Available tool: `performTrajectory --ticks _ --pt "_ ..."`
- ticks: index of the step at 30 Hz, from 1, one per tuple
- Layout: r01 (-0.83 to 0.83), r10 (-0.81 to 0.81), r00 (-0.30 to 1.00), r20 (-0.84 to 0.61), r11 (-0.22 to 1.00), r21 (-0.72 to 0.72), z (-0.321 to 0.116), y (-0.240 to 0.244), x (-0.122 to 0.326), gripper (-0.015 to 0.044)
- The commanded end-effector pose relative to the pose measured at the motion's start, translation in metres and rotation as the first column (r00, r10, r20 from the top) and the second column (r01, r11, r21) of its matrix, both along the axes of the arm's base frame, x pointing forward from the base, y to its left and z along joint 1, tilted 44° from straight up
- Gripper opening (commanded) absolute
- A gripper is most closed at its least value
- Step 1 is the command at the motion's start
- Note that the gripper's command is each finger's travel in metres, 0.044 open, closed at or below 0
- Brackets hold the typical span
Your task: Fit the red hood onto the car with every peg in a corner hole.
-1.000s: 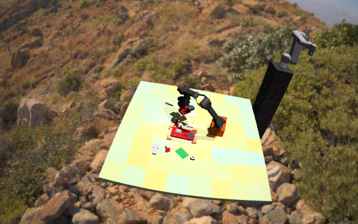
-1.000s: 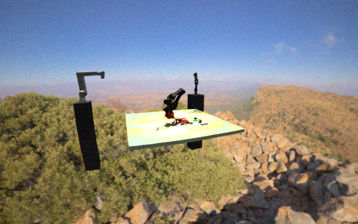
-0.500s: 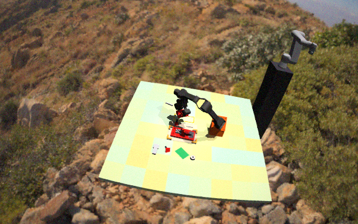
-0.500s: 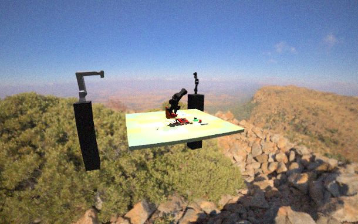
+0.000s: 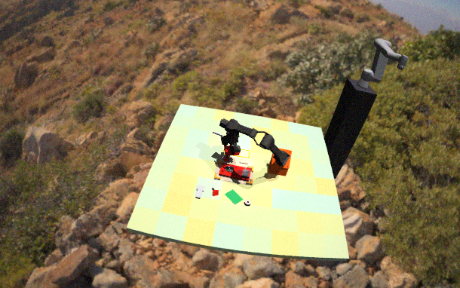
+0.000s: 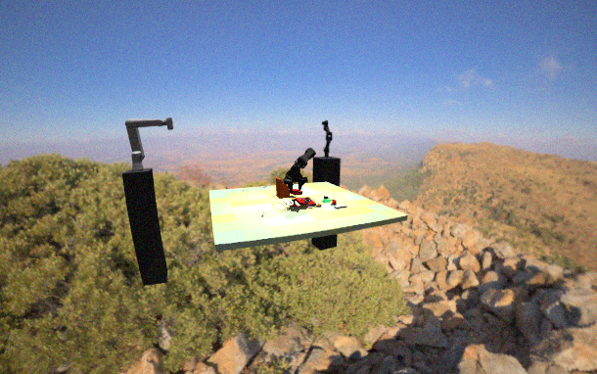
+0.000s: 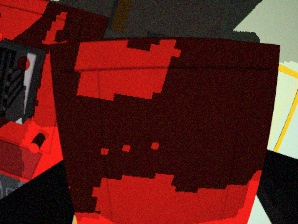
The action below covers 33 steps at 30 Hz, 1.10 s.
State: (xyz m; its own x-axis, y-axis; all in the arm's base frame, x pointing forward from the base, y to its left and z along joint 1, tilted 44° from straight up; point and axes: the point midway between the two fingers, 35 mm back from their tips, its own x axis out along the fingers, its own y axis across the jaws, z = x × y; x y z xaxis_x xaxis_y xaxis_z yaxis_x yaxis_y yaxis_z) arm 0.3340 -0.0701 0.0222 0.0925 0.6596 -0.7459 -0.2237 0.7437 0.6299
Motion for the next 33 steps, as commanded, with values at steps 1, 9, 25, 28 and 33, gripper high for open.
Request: performTrajectory --ticks 1,9,25,28,33 --pt "0.037 -0.037 0.999 -0.021 0.999 0.005 0.011 0.008 0.002 0.0" --pt "0.118 -0.115 0.989 -0.093 0.993 0.019 0.029 0.029 0.004 0.0" --pt "0.266 -0.25 0.939 -0.236 0.963 0.036 0.063 0.069 0.003 0.0" --pt "0.267 -0.252 0.938 -0.237 0.963 0.036 0.062 0.069 0.003 0.0" --pt "0.267 -0.252 0.938 -0.237 0.963 0.036 0.051 0.078 0.005 0.0"
